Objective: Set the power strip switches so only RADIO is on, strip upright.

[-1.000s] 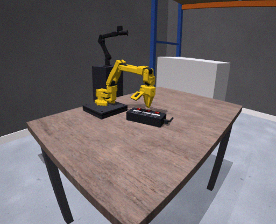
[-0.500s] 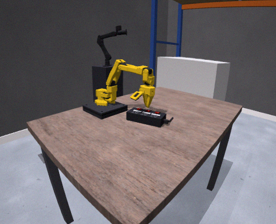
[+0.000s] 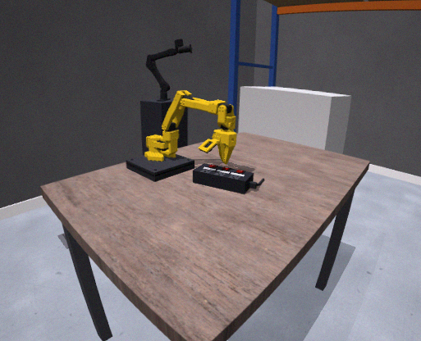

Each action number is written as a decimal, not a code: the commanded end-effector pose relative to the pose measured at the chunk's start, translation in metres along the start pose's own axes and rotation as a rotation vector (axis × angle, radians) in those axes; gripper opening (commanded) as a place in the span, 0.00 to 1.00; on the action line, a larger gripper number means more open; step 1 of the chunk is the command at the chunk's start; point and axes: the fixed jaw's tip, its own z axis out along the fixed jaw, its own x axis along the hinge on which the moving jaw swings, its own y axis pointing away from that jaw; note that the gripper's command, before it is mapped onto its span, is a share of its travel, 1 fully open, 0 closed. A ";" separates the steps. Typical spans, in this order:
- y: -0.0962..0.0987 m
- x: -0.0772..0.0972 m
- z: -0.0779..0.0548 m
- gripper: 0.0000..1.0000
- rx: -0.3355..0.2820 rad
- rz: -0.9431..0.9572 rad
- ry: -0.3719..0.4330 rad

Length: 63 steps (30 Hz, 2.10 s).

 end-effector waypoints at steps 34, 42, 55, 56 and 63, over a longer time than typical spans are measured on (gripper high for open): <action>0.003 0.001 0.004 0.00 -0.007 -0.005 0.004; 0.003 0.001 0.007 0.00 -0.007 -0.005 0.004; 0.001 0.000 0.010 0.00 -0.007 -0.006 0.004; 0.001 0.000 0.011 0.00 -0.007 -0.006 0.004; -0.001 -0.001 0.015 0.00 -0.007 -0.007 0.004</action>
